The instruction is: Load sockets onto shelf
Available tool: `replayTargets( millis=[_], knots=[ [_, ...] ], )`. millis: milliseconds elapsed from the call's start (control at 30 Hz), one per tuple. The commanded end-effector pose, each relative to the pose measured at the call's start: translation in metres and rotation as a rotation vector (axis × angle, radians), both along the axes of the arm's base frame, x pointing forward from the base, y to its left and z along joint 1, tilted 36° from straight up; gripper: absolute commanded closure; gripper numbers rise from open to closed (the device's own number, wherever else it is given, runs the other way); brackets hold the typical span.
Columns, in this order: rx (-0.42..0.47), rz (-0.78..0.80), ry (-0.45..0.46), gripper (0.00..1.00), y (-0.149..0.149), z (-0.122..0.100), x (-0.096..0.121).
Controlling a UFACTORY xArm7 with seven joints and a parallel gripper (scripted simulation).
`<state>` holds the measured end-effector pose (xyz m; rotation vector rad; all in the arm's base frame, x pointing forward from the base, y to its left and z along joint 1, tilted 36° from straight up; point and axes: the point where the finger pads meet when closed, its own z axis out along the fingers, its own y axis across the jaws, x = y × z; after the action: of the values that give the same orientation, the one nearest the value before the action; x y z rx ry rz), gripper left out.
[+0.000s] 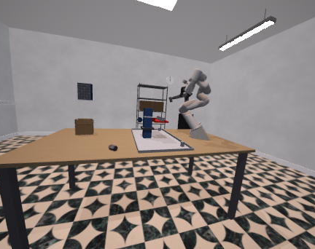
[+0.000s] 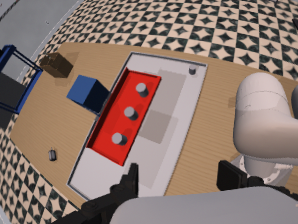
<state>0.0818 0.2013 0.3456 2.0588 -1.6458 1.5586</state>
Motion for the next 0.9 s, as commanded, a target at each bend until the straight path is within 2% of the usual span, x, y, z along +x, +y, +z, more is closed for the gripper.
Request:
replayTargets(
  millis=[0,33,67,100,133,167,200,267,333,667,700,833,867],
  knots=[
    [0.202,-0.088,0.051,0.0,-0.042,0.02,0.028],
    [0.202,-0.088,0.051,0.0,-0.042,0.02,0.028],
    [0.289,-0.135,0.075,0.0,-0.062,0.021,0.038],
    [0.289,-0.135,0.075,0.0,-0.062,0.021,0.038],
    [0.363,-0.175,0.095,0.0,-0.079,0.019,0.046],
    [0.363,-0.175,0.095,0.0,-0.079,0.019,0.046],
    [0.42,-0.207,0.111,0.0,-0.092,0.017,0.051],
    [0.42,-0.207,0.111,0.0,-0.092,0.017,0.051],
    [0.484,-0.243,0.129,0.0,-0.106,0.013,0.057],
    [0.495,-0.249,0.132,0.0,-0.108,0.012,0.058],
    [0.495,-0.249,0.132,0.39,-0.108,0.012,0.058],
    [0.493,-0.247,0.122,0.39,-0.099,0.011,0.061],
    [0.491,-0.245,0.11,0.39,-0.087,0.008,0.064]
  ],
)
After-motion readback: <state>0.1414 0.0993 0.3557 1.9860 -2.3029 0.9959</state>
